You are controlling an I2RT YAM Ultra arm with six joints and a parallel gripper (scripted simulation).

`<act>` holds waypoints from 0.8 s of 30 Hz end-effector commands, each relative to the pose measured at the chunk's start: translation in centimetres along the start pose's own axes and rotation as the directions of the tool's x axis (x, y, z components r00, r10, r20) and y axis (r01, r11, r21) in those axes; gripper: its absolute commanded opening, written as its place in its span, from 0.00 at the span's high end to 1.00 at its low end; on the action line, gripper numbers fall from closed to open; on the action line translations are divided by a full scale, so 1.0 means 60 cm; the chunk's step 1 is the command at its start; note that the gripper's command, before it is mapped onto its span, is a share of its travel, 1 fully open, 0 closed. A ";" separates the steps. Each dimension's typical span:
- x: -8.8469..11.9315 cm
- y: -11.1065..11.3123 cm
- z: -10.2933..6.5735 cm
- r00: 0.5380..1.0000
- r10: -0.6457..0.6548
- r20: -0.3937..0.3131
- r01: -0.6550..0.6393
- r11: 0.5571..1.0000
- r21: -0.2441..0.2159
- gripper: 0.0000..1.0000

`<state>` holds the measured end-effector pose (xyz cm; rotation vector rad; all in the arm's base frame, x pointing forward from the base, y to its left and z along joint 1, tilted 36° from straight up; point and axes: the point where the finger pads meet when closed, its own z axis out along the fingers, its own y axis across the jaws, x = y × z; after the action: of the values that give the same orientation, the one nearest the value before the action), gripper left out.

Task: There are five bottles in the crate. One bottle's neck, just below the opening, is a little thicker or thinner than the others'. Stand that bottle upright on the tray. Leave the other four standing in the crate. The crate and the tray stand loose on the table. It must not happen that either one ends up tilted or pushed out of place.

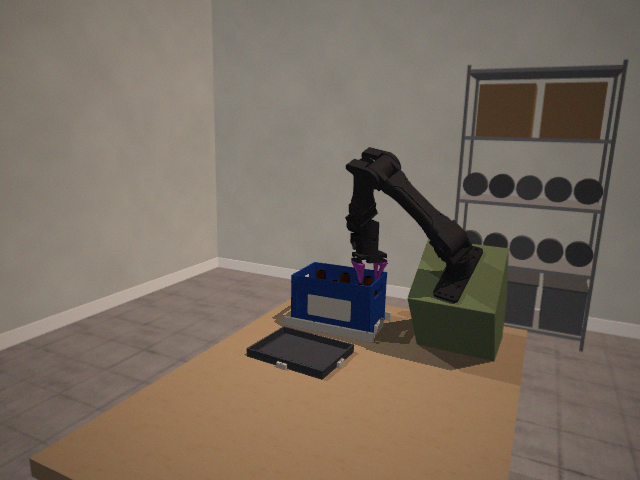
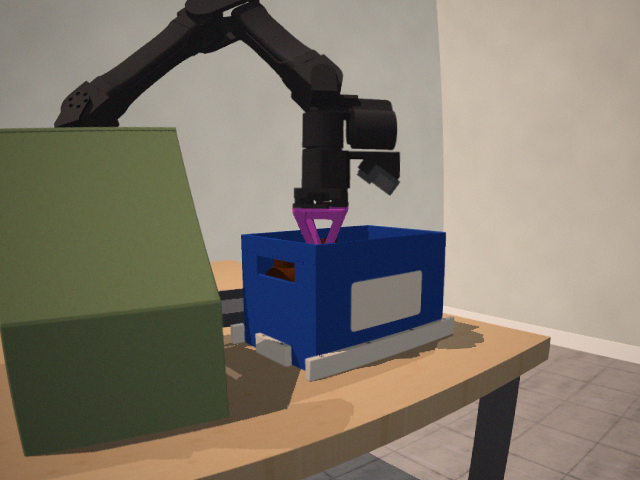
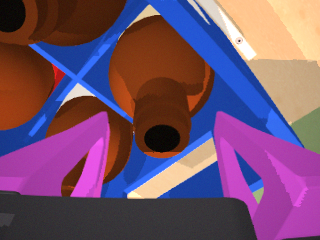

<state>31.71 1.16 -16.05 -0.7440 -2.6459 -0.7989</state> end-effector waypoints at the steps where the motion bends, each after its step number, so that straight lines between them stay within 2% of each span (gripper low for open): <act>1: -0.012 0.003 -0.007 0.999 0.002 0.034 -0.001 1.000 -0.011 0.39; 4: -0.003 -0.003 0.007 1.000 0.010 0.012 -0.010 1.000 -0.007 0.39; 8: -0.016 0.002 -0.005 0.999 0.003 0.039 -0.002 1.000 -0.014 0.39; 24: -0.017 0.002 -0.003 0.999 0.002 0.037 -0.001 1.000 -0.013 0.39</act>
<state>31.95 1.26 -16.34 -0.7490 -2.6565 -0.8004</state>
